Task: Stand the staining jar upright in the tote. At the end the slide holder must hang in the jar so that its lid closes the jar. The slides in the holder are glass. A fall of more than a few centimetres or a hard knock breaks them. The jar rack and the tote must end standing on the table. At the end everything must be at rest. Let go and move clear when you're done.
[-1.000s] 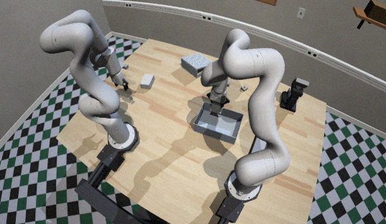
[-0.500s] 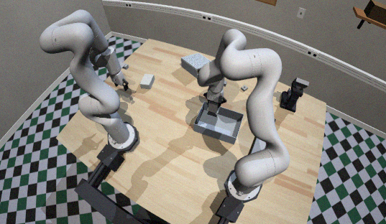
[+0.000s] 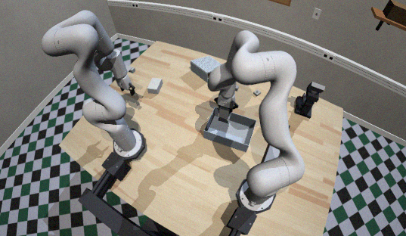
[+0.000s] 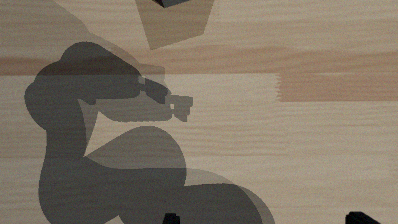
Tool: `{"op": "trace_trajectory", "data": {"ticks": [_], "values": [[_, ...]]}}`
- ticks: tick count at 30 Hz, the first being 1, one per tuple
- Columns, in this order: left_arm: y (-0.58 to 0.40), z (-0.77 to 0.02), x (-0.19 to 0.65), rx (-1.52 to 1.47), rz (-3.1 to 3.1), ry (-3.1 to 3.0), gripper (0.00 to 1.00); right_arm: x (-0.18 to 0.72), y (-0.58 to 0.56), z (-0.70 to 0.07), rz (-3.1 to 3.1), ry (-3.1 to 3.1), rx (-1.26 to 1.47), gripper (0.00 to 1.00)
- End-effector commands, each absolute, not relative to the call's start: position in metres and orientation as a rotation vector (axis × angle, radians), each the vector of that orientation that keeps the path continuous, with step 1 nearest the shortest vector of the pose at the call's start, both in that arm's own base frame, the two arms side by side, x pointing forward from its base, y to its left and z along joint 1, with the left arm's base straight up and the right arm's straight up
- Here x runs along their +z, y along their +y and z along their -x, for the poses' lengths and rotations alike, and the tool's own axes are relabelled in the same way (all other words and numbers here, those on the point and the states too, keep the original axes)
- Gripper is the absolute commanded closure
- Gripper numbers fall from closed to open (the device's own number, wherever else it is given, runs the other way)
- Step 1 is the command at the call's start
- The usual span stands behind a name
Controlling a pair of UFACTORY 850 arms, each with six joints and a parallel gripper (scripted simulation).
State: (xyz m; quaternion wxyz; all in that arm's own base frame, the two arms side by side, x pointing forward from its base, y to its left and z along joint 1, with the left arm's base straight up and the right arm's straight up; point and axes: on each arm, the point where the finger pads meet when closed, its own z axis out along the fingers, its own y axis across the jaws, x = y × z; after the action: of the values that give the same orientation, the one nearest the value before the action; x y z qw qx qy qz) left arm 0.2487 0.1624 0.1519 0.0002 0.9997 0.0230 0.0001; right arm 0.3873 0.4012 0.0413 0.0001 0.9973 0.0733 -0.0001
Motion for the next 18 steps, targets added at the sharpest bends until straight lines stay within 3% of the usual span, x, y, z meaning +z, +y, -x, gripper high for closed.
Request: {"op": "trace_trajectory", "data": {"ticks": [1,18], "values": [[0.1628,-0.2493,0.1523,0.002,-3.141,0.072,0.0,0.0422,0.402,-0.388,-3.134,0.23,0.002,1.0],[0.1628,-0.2493,0.1523,0.002,-3.141,0.072,0.0,0.0329,0.4017,-0.3881,-3.134,0.23,0.002,1.0]]}}
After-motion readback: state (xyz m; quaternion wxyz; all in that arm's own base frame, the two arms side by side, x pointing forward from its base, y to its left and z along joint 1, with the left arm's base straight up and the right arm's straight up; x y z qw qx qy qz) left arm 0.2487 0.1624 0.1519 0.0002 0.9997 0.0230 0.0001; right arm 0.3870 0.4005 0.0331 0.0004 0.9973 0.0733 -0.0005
